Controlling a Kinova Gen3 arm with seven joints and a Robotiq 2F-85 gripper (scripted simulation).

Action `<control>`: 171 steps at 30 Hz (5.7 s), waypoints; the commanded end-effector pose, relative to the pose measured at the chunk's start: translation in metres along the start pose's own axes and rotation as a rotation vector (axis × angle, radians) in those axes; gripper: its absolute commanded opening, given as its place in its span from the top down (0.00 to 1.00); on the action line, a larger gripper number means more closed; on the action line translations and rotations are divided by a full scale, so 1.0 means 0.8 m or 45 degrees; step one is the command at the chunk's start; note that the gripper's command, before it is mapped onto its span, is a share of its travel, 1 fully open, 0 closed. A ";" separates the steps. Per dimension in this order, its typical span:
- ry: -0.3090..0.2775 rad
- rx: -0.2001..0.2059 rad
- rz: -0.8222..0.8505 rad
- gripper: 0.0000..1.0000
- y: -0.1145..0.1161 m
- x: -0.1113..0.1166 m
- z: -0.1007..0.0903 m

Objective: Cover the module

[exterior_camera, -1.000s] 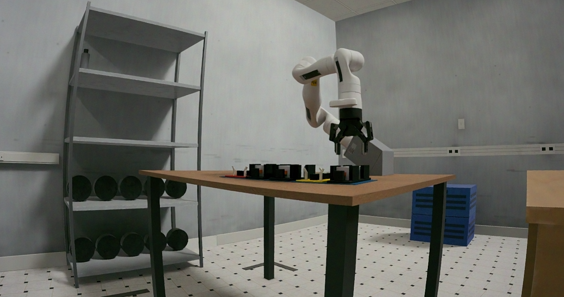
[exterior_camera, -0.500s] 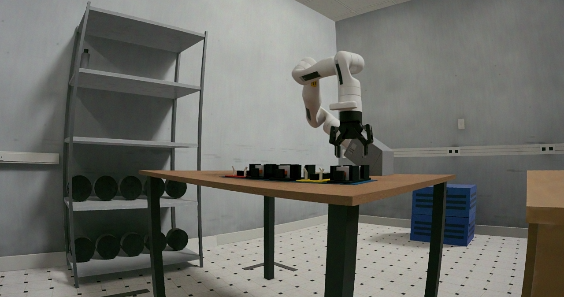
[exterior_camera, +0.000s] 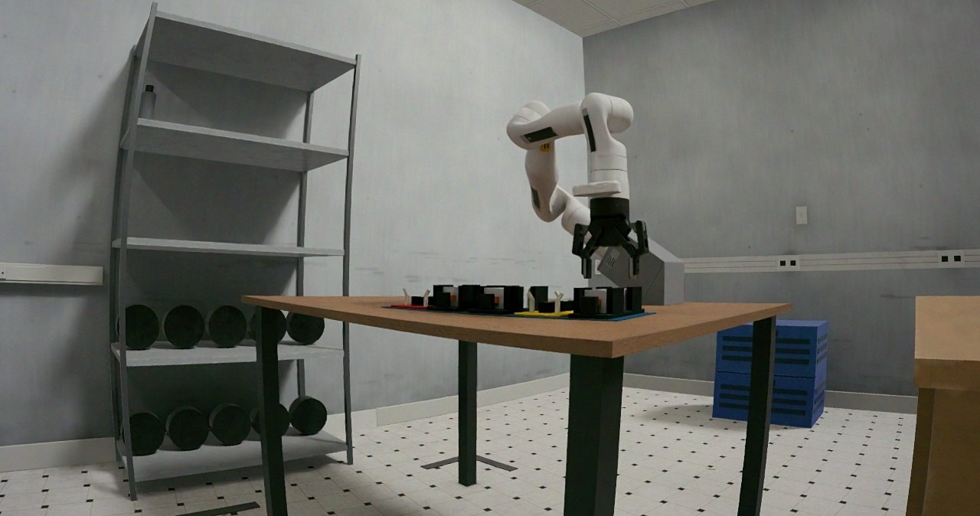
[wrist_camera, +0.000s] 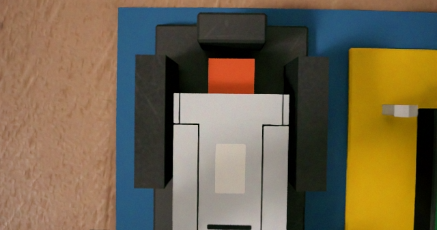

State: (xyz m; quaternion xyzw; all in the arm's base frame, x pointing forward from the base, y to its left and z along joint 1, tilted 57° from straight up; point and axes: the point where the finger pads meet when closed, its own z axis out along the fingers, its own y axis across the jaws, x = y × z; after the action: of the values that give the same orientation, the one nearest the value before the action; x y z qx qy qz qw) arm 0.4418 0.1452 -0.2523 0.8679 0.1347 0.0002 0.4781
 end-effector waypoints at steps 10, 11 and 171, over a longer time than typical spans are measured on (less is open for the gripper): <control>0.003 0.002 0.001 0.00 0.000 0.001 0.005; 0.003 0.002 0.001 0.00 0.000 0.001 0.006; 0.003 0.002 0.001 1.00 0.000 0.001 0.012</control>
State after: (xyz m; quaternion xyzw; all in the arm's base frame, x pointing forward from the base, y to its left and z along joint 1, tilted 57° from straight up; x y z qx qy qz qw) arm 0.4436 0.1338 -0.2598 0.8680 0.1348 0.0003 0.4780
